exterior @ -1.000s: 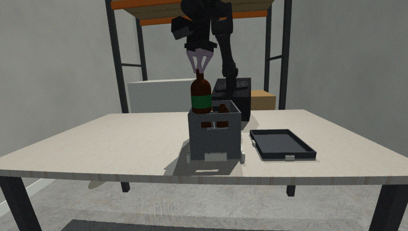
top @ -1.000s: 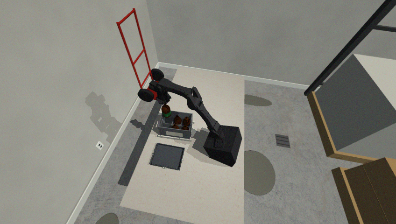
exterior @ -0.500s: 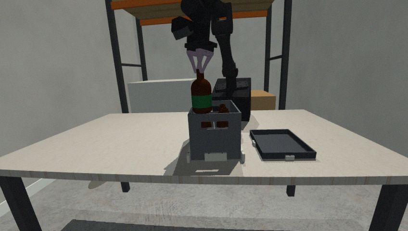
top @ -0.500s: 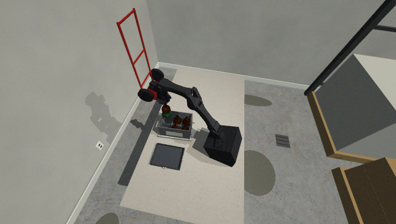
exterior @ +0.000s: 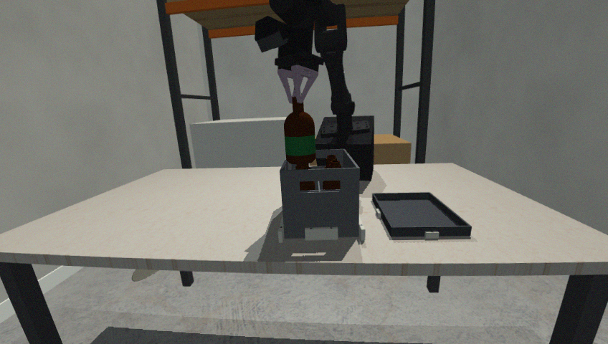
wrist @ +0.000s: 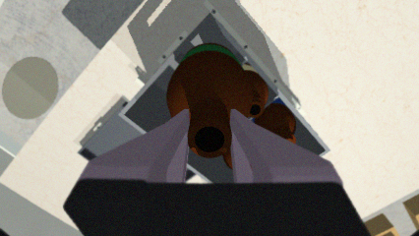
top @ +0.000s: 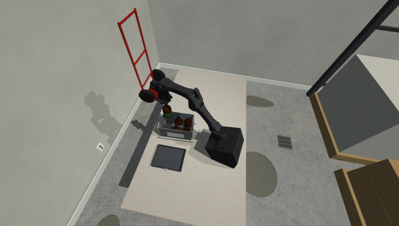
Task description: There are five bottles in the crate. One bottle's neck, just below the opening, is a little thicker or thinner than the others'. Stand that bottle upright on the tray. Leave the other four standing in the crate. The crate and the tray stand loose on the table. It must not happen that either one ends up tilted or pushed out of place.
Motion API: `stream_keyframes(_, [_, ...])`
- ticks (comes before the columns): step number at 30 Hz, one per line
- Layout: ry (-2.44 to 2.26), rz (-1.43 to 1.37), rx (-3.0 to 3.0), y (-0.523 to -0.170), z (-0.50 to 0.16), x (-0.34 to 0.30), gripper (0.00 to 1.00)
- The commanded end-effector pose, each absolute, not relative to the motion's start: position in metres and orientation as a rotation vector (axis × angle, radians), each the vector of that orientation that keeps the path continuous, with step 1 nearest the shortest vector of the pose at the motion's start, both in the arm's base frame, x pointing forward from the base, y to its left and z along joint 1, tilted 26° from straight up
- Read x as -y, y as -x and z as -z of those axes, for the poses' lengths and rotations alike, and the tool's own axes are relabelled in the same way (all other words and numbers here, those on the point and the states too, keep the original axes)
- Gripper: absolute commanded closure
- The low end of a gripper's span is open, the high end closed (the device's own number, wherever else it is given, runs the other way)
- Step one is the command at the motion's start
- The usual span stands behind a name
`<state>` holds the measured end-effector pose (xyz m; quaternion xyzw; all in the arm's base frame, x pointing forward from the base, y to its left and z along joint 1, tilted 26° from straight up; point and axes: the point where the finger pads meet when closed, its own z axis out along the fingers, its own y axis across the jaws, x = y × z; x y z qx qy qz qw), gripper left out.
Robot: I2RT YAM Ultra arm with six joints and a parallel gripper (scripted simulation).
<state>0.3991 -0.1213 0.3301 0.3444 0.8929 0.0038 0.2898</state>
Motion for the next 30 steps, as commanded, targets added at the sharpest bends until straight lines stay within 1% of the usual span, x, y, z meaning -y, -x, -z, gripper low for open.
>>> stream_keyframes(1, [-0.912,-0.002,-2.336,-0.3921,-0.3501,0.1259,1.0])
stream_keyframes(30, [-0.908,-0.003,-2.324,-0.3947,-0.3521,0.1267,1.0])
